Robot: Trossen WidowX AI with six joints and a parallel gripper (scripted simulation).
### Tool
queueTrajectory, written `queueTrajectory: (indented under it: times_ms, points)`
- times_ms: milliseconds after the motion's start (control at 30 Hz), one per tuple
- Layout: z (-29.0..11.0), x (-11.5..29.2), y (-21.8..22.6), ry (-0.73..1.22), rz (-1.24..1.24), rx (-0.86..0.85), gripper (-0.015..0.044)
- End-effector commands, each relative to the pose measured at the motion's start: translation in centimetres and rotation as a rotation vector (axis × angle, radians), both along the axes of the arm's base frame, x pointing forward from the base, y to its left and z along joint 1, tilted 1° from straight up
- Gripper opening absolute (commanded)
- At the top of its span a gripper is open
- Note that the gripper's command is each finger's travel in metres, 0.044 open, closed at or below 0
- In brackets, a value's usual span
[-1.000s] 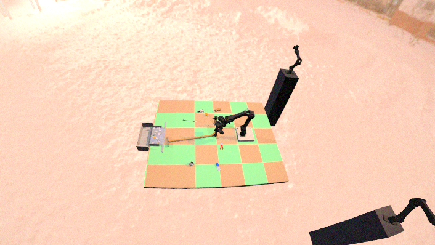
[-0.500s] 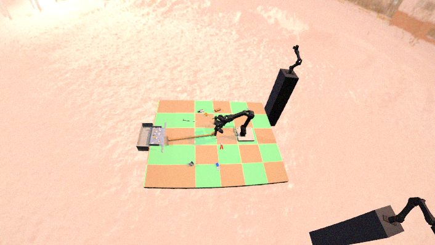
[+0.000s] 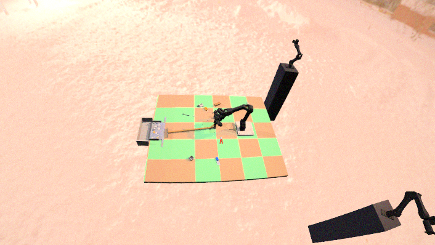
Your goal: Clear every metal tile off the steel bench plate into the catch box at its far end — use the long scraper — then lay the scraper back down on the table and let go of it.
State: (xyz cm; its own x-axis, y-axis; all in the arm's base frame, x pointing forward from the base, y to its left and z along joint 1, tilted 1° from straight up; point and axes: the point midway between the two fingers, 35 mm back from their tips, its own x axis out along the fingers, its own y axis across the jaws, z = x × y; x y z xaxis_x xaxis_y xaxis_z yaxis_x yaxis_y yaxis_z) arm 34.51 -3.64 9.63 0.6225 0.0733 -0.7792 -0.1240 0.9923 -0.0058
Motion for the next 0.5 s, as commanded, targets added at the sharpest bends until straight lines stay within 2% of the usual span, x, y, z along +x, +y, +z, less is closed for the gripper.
queueTrajectory:
  times_ms: [0,467]
  points:
    - [0.2,0.2,-1.0,-0.007,-0.029,-0.009,0.0]
    - [0.3,-0.1,-2.0,-0.007,-0.096,-0.008,0.0]
